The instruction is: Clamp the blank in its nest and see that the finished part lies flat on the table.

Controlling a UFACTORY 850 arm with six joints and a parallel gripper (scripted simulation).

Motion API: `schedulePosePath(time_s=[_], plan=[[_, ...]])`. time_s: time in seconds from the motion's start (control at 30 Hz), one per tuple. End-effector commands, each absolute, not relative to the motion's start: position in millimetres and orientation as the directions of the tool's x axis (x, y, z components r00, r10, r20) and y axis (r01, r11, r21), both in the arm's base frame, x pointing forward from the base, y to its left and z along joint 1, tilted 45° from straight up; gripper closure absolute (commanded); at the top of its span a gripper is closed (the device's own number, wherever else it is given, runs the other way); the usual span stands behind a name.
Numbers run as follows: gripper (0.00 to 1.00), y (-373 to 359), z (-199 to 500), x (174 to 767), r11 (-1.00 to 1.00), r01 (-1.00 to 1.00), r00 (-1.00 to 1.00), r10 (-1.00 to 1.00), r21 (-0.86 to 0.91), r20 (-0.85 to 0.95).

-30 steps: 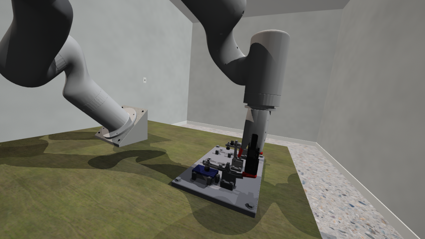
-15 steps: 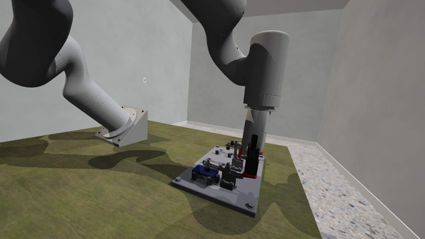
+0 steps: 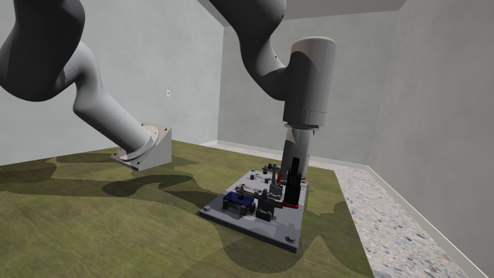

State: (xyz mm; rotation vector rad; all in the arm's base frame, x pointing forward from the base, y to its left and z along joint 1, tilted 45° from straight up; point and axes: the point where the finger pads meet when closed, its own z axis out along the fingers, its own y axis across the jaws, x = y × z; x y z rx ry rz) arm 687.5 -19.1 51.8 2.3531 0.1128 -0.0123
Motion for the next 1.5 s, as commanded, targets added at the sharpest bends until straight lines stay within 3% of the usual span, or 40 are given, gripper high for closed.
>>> schedulePosePath(time_s=[0.0,1.47], plan=[[1.00,-18.3,52.7,688.2,-0.703,0.085,0.996,0.079,0.706,-0.041],[1.00,-22.5,48.5,688.4,-0.703,0.085,0.996,0.079,0.706,-0.041]])
